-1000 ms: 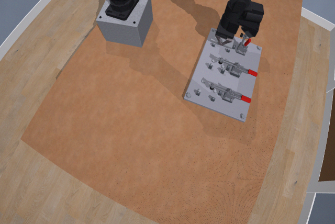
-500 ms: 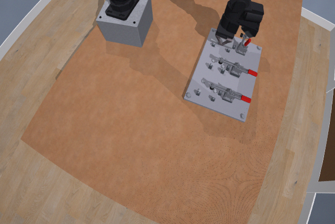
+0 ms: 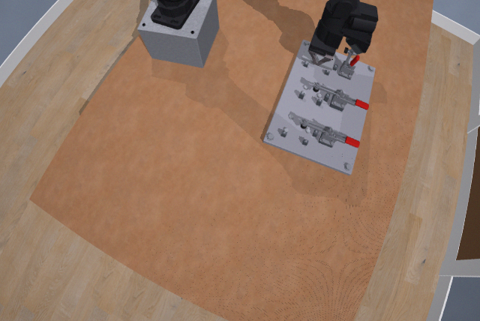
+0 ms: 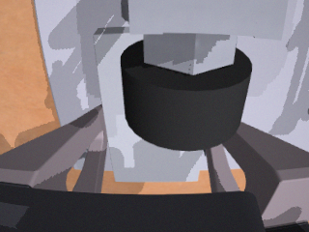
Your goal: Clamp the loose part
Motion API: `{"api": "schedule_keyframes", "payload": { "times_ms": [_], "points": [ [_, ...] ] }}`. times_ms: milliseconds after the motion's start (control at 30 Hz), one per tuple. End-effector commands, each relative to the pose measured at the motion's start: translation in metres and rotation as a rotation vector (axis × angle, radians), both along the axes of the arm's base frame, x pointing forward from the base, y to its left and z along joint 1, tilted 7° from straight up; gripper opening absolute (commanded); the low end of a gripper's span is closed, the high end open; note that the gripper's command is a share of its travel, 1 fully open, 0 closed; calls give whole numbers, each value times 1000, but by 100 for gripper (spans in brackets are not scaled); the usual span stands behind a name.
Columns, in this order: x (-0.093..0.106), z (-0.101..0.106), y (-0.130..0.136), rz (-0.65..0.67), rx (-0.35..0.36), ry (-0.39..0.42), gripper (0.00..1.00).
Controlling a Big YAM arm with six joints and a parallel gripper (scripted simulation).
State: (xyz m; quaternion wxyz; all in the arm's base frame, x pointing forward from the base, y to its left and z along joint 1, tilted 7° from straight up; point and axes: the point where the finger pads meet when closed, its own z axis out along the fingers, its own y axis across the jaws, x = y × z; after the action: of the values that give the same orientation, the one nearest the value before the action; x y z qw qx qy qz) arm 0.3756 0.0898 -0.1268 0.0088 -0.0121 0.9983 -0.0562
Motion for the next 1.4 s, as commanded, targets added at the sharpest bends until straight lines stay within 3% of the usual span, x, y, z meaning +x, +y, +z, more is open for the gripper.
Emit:
{"api": "schedule_keyframes", "payload": {
  "times_ms": [0, 1367],
  "points": [
    [4, -3, -5, -5, 1, -6, 0],
    [10, -5, -5, -4, 3, -13, 0]
  ]
}}
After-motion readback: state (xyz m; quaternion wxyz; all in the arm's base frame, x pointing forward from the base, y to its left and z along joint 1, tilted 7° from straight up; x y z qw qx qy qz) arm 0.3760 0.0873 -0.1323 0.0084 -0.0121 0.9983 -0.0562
